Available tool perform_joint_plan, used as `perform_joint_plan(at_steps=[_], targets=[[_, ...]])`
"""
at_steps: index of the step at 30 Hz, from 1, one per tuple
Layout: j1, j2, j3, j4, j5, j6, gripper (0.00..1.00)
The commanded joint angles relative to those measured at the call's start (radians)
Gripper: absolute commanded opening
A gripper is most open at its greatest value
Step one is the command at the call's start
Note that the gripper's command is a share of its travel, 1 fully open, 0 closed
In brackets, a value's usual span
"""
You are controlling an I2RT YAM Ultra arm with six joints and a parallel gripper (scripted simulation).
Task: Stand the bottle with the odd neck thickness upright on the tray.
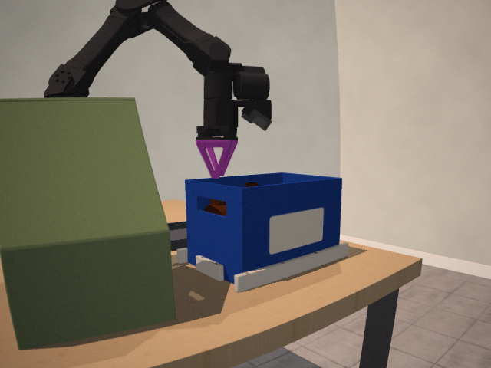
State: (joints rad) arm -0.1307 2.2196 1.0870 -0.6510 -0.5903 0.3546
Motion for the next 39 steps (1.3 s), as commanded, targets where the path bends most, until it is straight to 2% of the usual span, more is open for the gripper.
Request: perform_joint_plan(at_steps=[1,39], targets=[[-0.009,-0.014,-0.005,0.015,0.0,0.008,0.61],[-0.011,-0.001,0.015,0.01,0.0,0.007,0.61]])
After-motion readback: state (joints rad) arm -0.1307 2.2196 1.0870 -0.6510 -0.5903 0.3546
